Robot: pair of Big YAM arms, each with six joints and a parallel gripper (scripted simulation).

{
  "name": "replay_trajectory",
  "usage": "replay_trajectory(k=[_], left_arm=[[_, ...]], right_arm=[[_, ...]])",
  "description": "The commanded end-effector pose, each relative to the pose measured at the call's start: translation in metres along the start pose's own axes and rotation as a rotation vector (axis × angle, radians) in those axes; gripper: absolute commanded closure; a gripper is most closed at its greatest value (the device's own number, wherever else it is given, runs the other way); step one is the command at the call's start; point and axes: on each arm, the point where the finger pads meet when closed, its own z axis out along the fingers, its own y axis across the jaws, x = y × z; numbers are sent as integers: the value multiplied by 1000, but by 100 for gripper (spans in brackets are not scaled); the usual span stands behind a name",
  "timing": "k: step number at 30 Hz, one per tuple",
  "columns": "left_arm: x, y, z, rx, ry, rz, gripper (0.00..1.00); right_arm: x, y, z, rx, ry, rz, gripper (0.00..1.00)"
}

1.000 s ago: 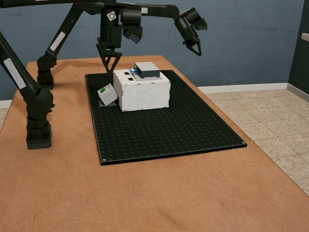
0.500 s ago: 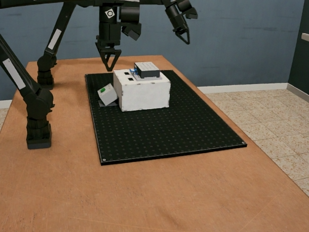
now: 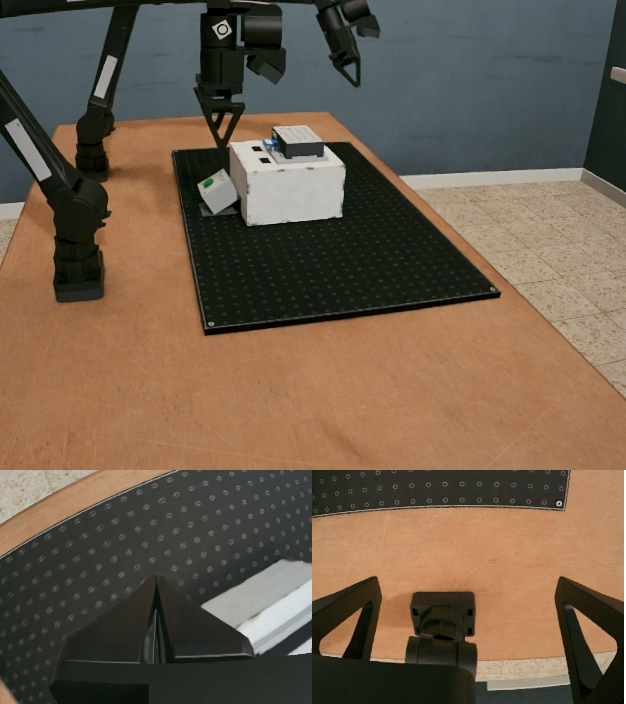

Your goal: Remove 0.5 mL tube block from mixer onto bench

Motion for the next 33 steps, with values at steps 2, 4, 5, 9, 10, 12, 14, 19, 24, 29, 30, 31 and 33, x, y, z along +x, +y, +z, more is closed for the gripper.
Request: replay_trajectory(k=[2,4,5,9,10,12,14,19,24,29,30,31,33], left_arm=[[-4,27,-53,-57,-35,-39,100],[-4,27,-53,-57,-35,-39,100],[-1,19,-45,-47,-8,-49,100],[21,17,-45,-34,9,-24,100],[27,17,-48,-48,36,-39,100],[35,19,-55,-67,74,-80,100],[42,27,-66,-73,77,-107,100],[58,45,-94,-83,28,-91,100],[67,38,-91,-106,103,-130,100],[91,42,-98,-99,116,-135,100],[97,46,-103,-101,112,-134,100],[101,50,-107,-104,106,-132,100],[109,56,-117,-122,116,-150,100]], right_arm=[[-9,-1,-16,13,-68,23,0],[-9,-1,-16,13,-68,23,0],[-10,-1,-16,13,-67,22,0],[-16,-2,-19,14,-69,25,0],[-18,-2,-19,14,-68,26,0],[-21,-3,-20,14,-68,26,0],[-22,-3,-22,14,-72,26,0],[-20,-3,-29,17,-94,25,0],[-17,-2,-31,19,-104,25,0],[-18,-2,-30,18,-98,24,0],[-19,-2,-29,17,-94,24,0],[-19,-3,-28,17,-90,24,0],[-20,-3,-26,16,-85,24,0]])
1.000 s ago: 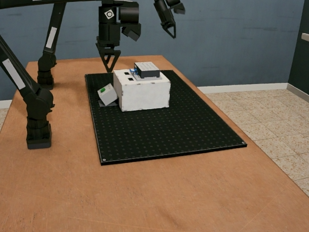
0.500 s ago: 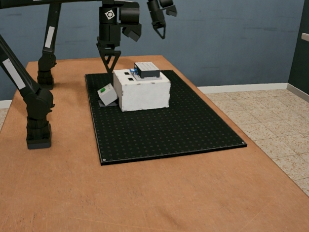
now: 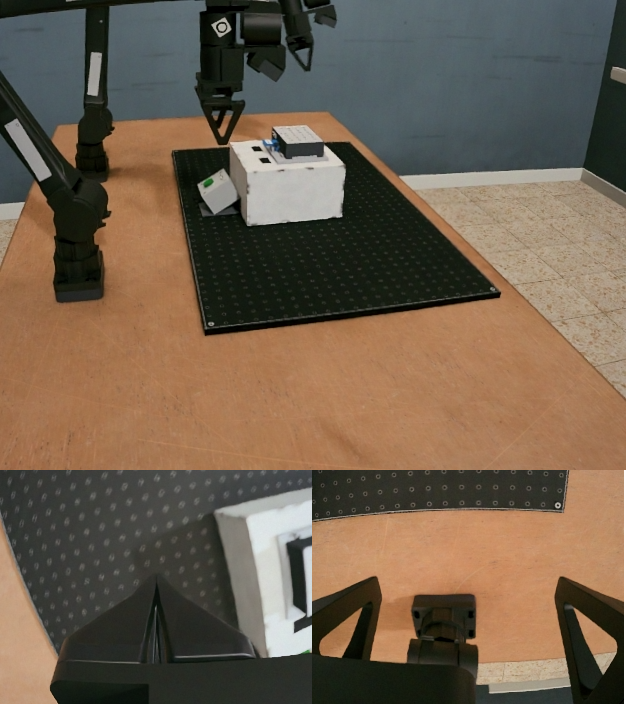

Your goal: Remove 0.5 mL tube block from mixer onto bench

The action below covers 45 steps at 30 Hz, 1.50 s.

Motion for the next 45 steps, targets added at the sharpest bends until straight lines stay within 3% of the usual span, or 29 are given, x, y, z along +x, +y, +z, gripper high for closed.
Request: replay_trajectory(k=[1,3,6,10,14,22,26,32,36,43,45], left_arm=[[7,20,-38,-35,-33,-36,100],[16,22,-42,-49,6,-75,100],[15,16,-39,-36,-8,-61,100],[39,18,-41,-32,-5,-33,100],[60,34,-49,-72,82,-130,100],[88,39,-58,-61,54,-101,100],[103,35,-60,-92,151,-158,100],[135,44,-72,-84,111,-143,100],[155,51,-79,-118,199,-224,100],[179,46,-72,-102,195,-178,100],[190,52,-77,-125,241,-223,100]], right_arm=[[-19,-2,-23,13,-70,13,0],[-19,-2,-22,13,-68,13,0],[-19,-2,-22,13,-67,12,0],[-20,-2,-21,12,-63,12,0],[-20,-2,-21,12,-62,11,0],[-16,-1,-27,15,-85,11,0],[-15,-1,-28,15,-89,11,0],[-18,-2,-24,13,-71,10,0],[-19,-2,-23,12,-67,9,0],[-19,-2,-21,11,-61,8,0],[-20,-2,-21,11,-60,8,0]])
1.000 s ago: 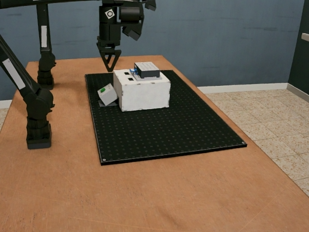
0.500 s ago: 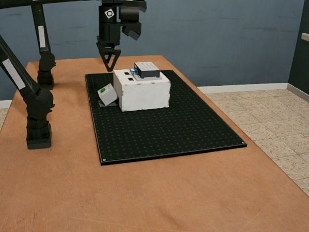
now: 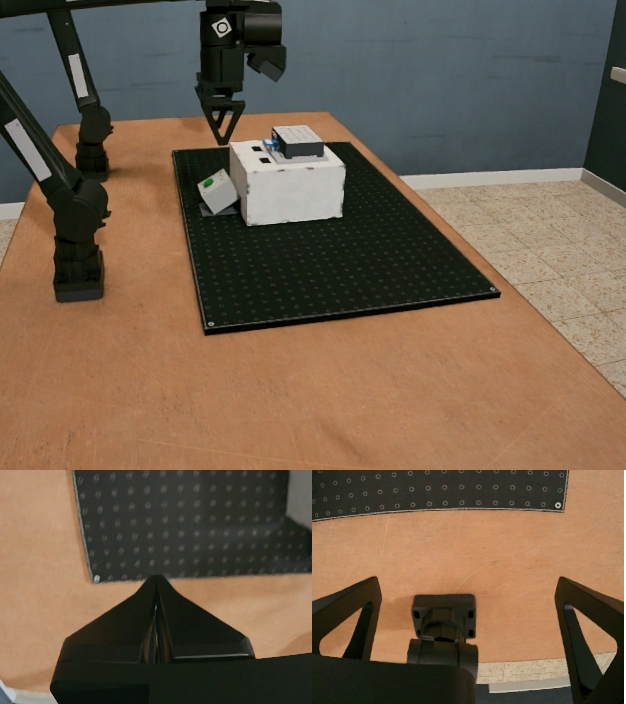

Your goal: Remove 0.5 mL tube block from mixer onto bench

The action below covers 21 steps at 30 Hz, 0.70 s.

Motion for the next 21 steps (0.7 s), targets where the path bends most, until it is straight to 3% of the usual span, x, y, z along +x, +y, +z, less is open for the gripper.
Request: replay_trajectory(k=[1,8,21], left_arm=[[16,11,-9,-16,31,-51,100],[52,18,-12,-8,3,-43,100],[56,19,-2,-7,26,-18,100]], right_arm=[[-19,-2,-21,11,-61,8,0],[-16,-1,-27,13,-81,8,0],[-18,-1,-24,11,-69,6,0]])
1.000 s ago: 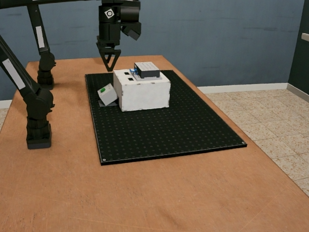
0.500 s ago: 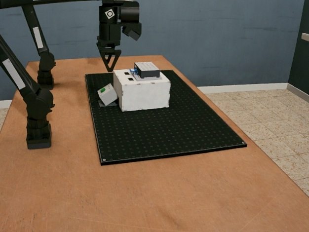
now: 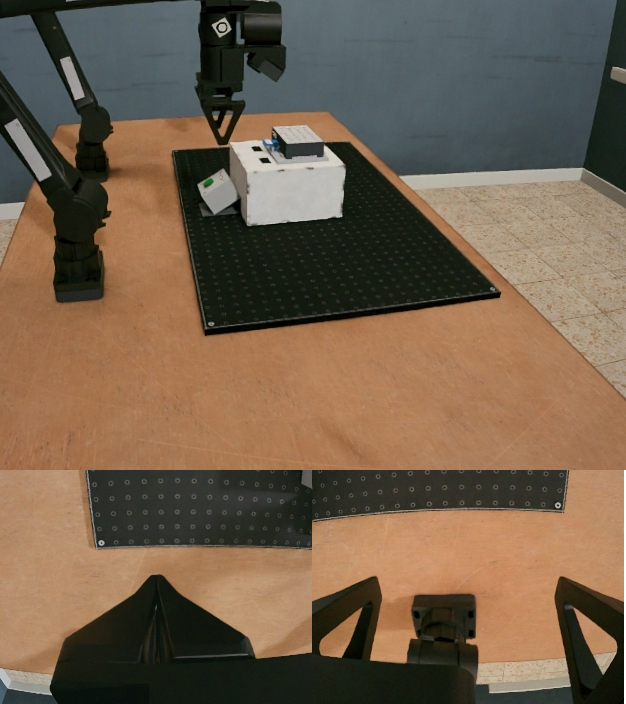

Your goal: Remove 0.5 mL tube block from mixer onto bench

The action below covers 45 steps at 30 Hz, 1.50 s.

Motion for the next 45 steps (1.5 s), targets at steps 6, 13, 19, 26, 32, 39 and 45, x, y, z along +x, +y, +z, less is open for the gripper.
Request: replay_trajectory(k=[6,13,19,26,32,39,45], left_arm=[[14,12,-5,-7,-25,-2,100],[28,6,-1,-4,10,21,100],[33,15,1,-5,-1,3,100],[43,15,-2,-4,-2,7,100],[42,12,0,-3,-1,10,100],[36,10,2,-2,0,-3,100],[33,11,2,-1,-2,-5,100]], right_arm=[[-18,-1,-22,10,-62,5,0],[-19,-1,-21,9,-58,5,0],[-23,6,-25,11,-75,-32,0],[-44,25,-21,9,-66,-153,0],[-68,62,-22,8,-74,-329,0],[-91,85,-22,8,-73,-467,0],[-98,106,-22,6,-64,-549,0]])
